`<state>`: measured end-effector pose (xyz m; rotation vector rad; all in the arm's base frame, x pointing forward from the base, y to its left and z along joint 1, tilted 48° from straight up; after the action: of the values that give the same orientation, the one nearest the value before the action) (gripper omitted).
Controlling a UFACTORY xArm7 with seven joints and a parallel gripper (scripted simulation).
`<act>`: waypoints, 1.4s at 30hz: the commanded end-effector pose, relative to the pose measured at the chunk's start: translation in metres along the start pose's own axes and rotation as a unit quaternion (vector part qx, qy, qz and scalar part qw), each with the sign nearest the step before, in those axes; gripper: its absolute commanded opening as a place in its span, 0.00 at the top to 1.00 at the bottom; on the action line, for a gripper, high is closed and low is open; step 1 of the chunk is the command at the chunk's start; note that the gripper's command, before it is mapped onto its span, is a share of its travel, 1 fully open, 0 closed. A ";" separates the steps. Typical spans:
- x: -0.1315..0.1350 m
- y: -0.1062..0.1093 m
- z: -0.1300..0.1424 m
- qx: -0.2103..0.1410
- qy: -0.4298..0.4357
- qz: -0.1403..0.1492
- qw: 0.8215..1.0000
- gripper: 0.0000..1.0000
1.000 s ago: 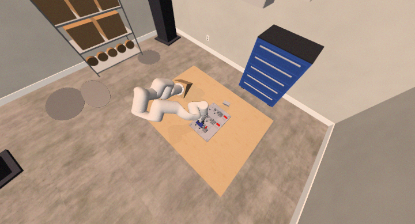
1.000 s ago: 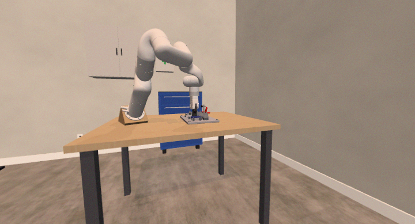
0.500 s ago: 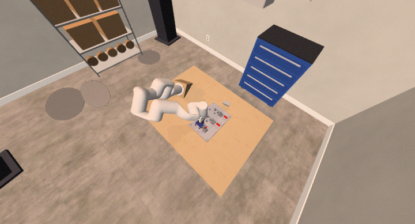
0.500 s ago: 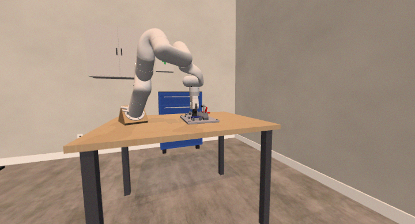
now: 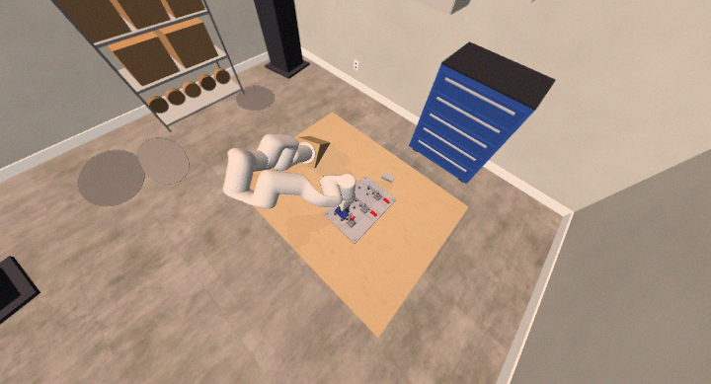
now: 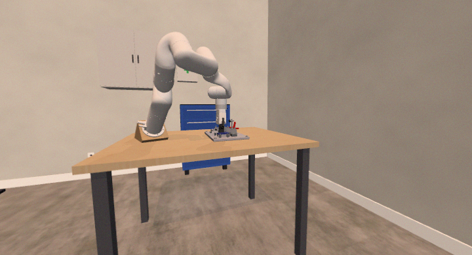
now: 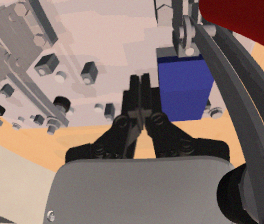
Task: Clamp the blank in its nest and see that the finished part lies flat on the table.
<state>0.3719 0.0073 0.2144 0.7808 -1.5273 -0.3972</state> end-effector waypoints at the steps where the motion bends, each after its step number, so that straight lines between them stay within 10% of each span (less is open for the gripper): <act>1: 0.001 0.001 -0.001 0.002 -0.001 0.000 1.000 1.00; 42: -0.019 0.041 -0.005 0.002 -0.001 0.000 1.000 1.00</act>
<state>0.3661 0.0491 0.2280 0.7804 -1.5295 -0.3962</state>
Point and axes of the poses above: the point where the finger pads meet when closed, its own y axis back along the fingers, its own x axis across the jaws, z = x × y, the point moved 9 cm from there along y, back along the fingers, and after that the axes turned 12 degrees about y, right-handed, at the moved point
